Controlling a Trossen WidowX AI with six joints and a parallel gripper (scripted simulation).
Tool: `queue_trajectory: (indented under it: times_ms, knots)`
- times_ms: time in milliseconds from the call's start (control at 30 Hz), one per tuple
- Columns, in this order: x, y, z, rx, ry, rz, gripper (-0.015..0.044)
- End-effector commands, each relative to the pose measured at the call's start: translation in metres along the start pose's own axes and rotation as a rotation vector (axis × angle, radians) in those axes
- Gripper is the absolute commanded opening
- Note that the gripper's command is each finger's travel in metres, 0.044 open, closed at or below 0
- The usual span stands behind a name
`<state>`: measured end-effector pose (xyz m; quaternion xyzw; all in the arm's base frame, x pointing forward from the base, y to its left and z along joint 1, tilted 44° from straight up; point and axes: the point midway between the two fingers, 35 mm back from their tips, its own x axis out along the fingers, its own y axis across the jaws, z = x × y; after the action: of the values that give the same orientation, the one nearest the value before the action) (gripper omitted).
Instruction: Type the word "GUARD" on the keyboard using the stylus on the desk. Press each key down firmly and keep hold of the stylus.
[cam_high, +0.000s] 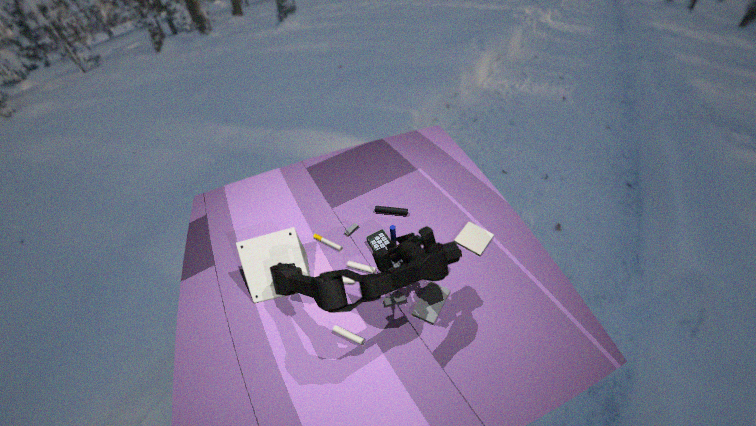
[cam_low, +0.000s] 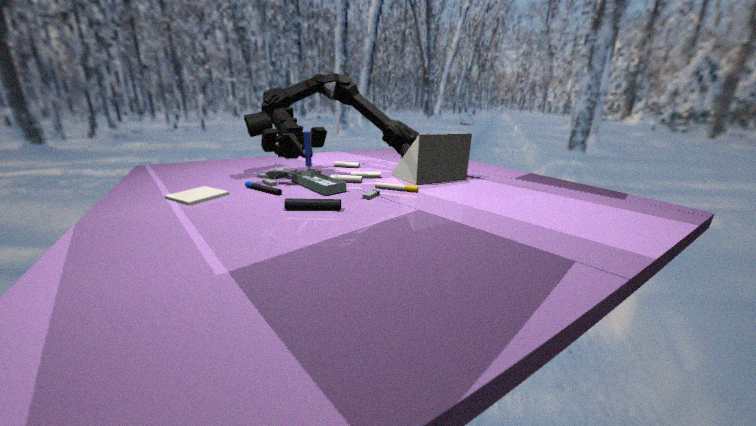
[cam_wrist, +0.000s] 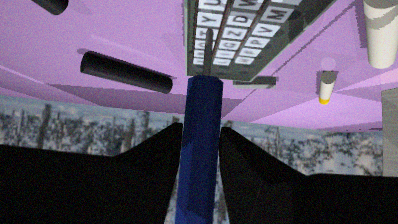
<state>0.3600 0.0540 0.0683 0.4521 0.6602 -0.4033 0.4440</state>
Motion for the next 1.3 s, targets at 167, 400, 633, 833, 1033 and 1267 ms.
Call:
queue_trajectory:
  times_ms: [167,400,633,833,1033,1267]
  knots:
    - [0.001,-0.001,0.001,-0.005,-0.003,-0.003,0.0081]
    - [0.001,0.000,0.002,-0.005,-0.003,-0.003,0.0081]
    - [0.002,0.000,0.004,-0.005,-0.003,-0.003,0.0081]
    - [0.003,0.000,0.007,-0.005,-0.003,-0.003,0.0081]
    - [0.005,0.000,0.009,-0.005,-0.003,-0.003,0.0081]
    - [0.005,0.000,0.011,-0.005,-0.003,-0.003,0.0081]
